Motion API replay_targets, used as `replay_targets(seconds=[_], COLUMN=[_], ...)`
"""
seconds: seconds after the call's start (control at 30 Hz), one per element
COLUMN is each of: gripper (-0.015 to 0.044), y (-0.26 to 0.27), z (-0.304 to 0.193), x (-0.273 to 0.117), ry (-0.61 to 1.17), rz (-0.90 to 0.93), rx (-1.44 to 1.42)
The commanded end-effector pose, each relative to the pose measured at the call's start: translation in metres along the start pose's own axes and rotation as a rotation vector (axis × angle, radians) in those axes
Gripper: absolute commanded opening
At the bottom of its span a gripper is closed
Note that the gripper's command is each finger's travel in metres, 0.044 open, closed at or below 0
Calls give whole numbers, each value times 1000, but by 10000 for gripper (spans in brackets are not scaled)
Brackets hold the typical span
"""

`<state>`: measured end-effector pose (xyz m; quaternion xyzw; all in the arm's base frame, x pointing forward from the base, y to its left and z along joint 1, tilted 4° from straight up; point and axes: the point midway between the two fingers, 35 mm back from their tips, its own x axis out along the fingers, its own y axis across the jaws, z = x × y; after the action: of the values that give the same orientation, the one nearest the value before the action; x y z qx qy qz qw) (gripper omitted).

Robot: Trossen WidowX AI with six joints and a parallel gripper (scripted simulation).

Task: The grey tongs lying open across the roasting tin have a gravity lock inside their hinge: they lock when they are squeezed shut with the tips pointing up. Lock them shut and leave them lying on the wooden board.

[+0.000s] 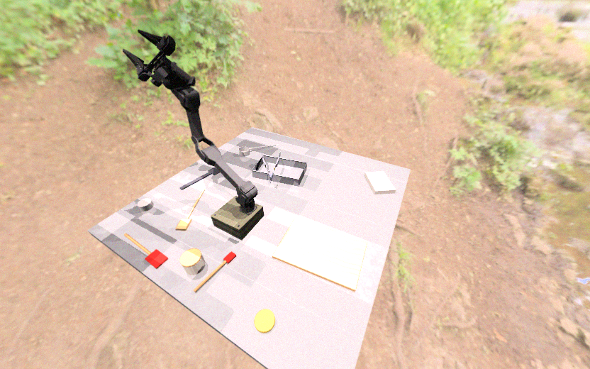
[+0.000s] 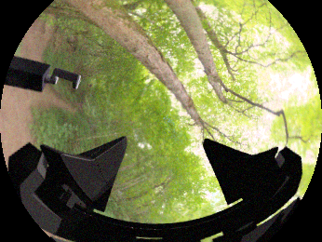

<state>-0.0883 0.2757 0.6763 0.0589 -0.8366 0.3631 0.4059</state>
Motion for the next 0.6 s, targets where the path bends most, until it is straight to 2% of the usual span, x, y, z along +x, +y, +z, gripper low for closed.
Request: replay_targets(seconds=[0.0, 0.17, 0.43, 0.57], gripper=[440, 440, 440, 440], y=[-25, -65, -87, -114], z=[12, 37, 52, 74], x=[3, 2, 3, 2], ry=[17, 28, 24, 9], rz=[-79, -212, -279, -381], rx=[-79, -207, -248, -273])
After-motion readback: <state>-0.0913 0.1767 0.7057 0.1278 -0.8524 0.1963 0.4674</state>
